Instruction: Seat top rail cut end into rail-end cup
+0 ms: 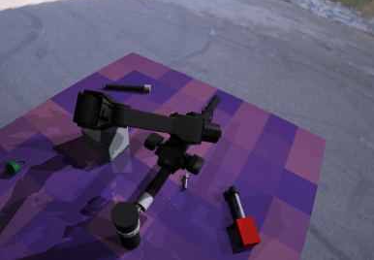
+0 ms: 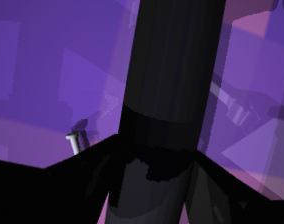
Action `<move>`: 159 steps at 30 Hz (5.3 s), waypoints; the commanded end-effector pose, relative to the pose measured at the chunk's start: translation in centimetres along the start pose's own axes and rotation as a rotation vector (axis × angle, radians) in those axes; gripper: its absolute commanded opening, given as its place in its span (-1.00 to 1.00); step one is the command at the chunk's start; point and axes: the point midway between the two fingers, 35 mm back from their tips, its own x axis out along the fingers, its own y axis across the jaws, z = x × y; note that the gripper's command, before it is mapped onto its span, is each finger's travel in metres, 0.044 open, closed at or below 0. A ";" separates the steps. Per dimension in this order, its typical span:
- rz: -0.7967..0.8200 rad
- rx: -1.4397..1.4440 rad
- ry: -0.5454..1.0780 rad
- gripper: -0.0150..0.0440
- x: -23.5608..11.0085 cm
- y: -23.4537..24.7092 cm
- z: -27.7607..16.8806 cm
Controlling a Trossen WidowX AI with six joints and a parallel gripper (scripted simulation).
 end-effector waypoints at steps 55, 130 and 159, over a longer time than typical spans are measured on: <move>-0.002 0.000 0.003 -0.49 -0.2 0.2 1.0; -0.003 0.000 0.002 -0.49 -0.1 0.3 3.9; -0.016 -0.014 0.016 1.00 -2.0 0.1 1.8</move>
